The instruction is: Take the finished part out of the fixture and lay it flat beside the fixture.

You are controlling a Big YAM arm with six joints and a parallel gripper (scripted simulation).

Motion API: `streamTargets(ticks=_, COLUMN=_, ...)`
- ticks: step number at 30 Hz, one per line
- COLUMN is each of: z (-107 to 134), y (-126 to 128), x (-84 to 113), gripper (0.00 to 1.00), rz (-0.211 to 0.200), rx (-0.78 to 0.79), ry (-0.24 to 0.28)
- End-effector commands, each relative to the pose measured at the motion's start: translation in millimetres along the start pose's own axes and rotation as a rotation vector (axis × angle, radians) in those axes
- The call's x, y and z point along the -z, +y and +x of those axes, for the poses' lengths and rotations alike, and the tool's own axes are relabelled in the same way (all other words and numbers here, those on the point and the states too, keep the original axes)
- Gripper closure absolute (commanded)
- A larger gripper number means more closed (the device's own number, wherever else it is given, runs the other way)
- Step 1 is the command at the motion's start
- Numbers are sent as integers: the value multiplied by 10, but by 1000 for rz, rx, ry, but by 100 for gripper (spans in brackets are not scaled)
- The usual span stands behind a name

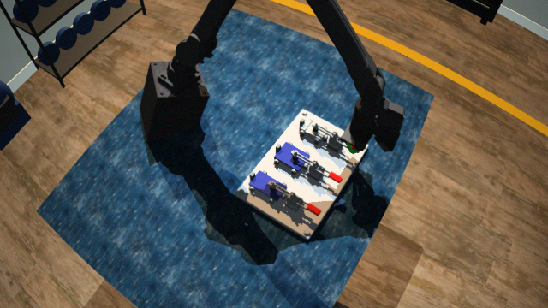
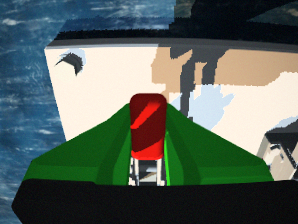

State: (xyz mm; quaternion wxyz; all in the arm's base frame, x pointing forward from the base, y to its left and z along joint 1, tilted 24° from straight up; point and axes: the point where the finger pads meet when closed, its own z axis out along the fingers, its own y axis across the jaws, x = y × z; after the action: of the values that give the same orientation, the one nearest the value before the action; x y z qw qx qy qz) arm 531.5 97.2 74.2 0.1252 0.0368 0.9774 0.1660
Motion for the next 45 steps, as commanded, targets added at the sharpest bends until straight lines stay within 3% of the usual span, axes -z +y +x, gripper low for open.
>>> streamTargets(ticks=1, z=-22, y=37, x=132, gripper=100, rz=-8, rx=12, ry=-26)
streamTargets(ticks=45, z=141, y=-36, x=349, gripper=100, rz=-3, rx=1, ry=-16)
